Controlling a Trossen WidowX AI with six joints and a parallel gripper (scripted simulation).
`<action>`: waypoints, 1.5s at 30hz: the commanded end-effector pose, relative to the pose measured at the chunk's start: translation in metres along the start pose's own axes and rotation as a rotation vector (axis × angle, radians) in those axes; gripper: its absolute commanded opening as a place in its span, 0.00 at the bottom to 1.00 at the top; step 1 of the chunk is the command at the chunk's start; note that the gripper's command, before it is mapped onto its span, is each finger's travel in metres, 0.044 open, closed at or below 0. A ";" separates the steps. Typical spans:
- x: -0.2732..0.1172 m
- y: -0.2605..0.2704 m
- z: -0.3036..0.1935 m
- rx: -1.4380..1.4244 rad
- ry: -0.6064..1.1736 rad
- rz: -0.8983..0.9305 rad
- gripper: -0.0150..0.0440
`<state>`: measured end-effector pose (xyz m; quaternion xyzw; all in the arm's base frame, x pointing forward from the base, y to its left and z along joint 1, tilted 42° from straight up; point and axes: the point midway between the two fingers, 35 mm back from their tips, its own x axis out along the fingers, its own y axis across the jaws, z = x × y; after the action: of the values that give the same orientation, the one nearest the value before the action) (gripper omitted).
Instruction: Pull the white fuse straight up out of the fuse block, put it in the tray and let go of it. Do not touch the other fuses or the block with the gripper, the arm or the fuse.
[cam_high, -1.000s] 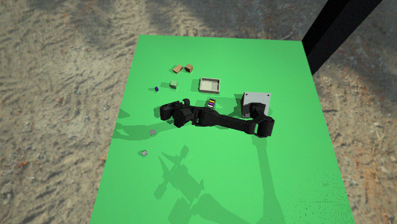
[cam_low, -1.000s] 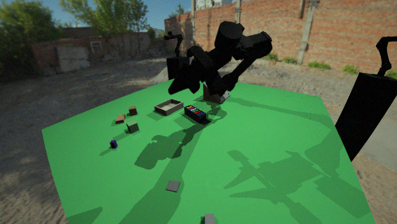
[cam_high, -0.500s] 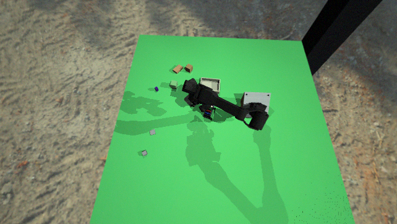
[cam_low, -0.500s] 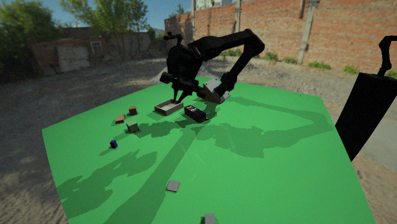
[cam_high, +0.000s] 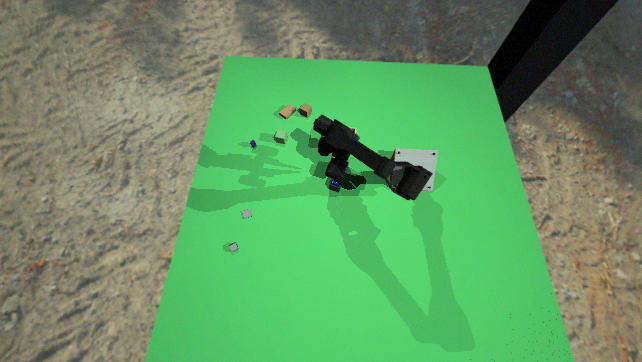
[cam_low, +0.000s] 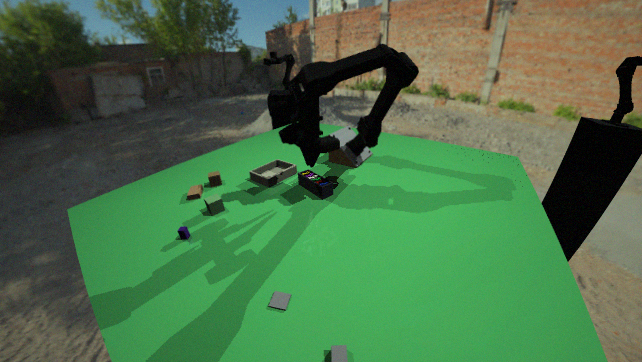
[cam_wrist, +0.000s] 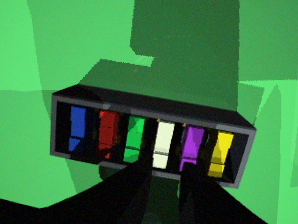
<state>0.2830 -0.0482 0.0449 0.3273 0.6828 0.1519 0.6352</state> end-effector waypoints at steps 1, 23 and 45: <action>0.001 0.001 -0.004 0.040 0.011 0.018 0.36; 0.018 0.002 -0.004 0.040 0.011 0.019 0.36; 0.032 0.002 -0.005 0.040 0.011 0.019 0.36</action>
<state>0.2785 -0.0256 0.0228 0.3427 0.6871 0.1465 0.6237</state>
